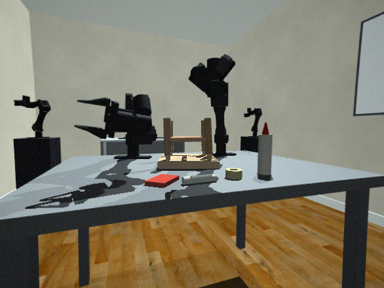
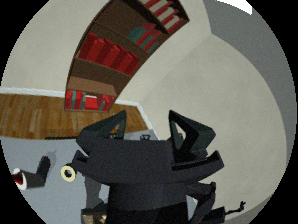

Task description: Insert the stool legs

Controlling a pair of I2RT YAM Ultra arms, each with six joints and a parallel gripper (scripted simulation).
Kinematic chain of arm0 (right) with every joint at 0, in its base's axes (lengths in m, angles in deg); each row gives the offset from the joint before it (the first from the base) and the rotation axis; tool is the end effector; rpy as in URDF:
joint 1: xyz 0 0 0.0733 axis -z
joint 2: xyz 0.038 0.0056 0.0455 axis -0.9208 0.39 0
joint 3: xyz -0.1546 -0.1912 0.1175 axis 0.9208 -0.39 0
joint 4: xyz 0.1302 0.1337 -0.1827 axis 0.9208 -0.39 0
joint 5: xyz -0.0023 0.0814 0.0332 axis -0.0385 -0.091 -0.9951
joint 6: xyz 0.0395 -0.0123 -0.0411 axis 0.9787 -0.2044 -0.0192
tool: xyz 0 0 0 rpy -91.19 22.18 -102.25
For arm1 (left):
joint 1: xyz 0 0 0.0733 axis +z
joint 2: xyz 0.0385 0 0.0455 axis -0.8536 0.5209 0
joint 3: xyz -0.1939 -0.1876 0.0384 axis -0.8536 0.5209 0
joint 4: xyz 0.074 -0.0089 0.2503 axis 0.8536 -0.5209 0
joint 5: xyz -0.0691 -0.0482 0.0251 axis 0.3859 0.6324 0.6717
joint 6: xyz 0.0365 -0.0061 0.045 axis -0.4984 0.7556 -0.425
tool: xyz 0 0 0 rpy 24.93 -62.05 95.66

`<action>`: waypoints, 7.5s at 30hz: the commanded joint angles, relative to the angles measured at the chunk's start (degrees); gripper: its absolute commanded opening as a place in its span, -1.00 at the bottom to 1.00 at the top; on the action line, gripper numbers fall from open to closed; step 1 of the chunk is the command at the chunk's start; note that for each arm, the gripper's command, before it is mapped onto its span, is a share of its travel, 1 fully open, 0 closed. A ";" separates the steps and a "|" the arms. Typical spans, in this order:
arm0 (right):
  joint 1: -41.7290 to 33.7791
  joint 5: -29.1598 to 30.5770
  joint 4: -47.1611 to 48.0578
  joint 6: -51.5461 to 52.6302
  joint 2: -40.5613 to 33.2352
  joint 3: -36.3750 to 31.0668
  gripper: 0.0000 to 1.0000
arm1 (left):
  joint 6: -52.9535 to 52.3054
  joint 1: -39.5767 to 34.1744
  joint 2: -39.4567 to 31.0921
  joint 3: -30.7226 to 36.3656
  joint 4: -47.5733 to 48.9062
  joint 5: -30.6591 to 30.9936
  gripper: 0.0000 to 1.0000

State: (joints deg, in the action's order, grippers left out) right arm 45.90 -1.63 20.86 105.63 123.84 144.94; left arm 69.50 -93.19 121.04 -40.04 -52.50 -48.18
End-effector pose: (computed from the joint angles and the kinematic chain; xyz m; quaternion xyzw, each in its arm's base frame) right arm 0.5194 0.1582 0.1889 0.6140 0.2393 0.1341 0.7401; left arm 0.4520 -0.3164 0.3286 0.0077 0.7150 -0.4566 0.5294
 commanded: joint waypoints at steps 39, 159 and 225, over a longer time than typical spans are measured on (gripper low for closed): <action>-5.11 -24.08 -14.60 -14.53 -11.54 -8.35 0.38 | -23.86 1.51 -10.72 6.38 -18.96 5.95 0.38; -24.80 -121.65 -83.79 -65.13 -59.57 -39.51 0.38 | -119.18 4.82 -53.25 44.36 -90.46 28.17 0.38; -24.73 -121.80 -75.49 -65.41 -55.97 -47.29 0.38 | -119.08 4.86 -50.37 47.16 -89.94 27.75 -0.45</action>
State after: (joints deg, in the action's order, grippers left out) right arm 21.57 -122.82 -56.64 39.99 67.89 98.89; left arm -50.06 -87.64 69.04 5.69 -141.39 -20.90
